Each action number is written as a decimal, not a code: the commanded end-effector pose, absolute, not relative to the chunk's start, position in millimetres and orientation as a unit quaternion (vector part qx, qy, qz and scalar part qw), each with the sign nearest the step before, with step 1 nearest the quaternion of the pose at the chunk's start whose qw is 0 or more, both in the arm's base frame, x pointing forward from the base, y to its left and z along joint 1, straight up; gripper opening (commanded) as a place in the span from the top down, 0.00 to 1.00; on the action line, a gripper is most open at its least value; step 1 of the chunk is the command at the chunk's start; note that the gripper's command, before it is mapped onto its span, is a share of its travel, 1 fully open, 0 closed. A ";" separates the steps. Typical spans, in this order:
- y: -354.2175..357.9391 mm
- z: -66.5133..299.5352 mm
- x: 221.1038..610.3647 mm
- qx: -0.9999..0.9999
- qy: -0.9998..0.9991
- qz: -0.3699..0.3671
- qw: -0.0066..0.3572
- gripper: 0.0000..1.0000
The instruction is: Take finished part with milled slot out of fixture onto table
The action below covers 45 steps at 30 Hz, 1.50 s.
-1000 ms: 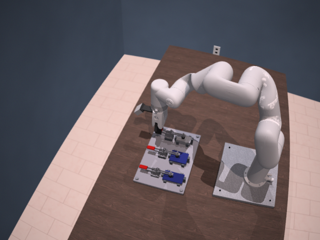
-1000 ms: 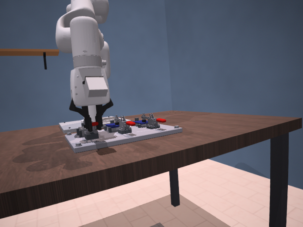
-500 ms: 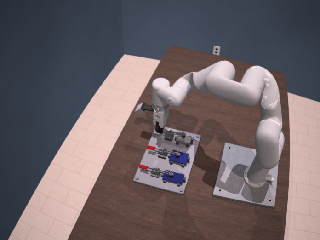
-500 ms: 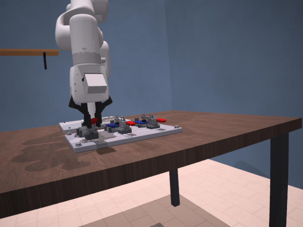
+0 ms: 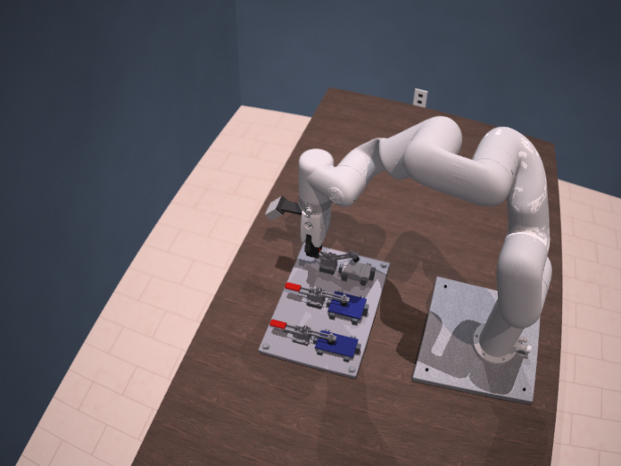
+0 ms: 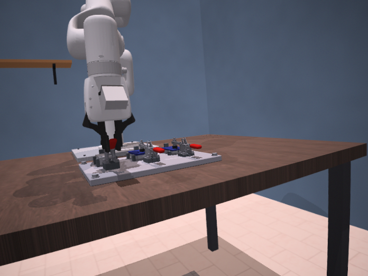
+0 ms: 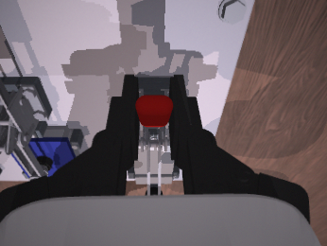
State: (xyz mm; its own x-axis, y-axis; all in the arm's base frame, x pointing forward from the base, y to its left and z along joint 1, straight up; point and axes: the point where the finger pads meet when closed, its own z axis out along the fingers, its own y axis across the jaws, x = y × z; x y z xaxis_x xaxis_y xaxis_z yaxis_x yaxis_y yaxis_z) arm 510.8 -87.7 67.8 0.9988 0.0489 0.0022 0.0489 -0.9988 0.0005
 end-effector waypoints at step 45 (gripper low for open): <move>-89.3 78.1 483.8 1.000 0.024 0.003 0.001 1.00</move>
State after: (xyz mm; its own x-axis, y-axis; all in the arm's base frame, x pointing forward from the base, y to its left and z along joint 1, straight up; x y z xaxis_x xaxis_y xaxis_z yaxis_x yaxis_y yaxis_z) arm 484.6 -88.9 77.4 0.9988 0.0491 0.0041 0.0491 -0.9988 0.0009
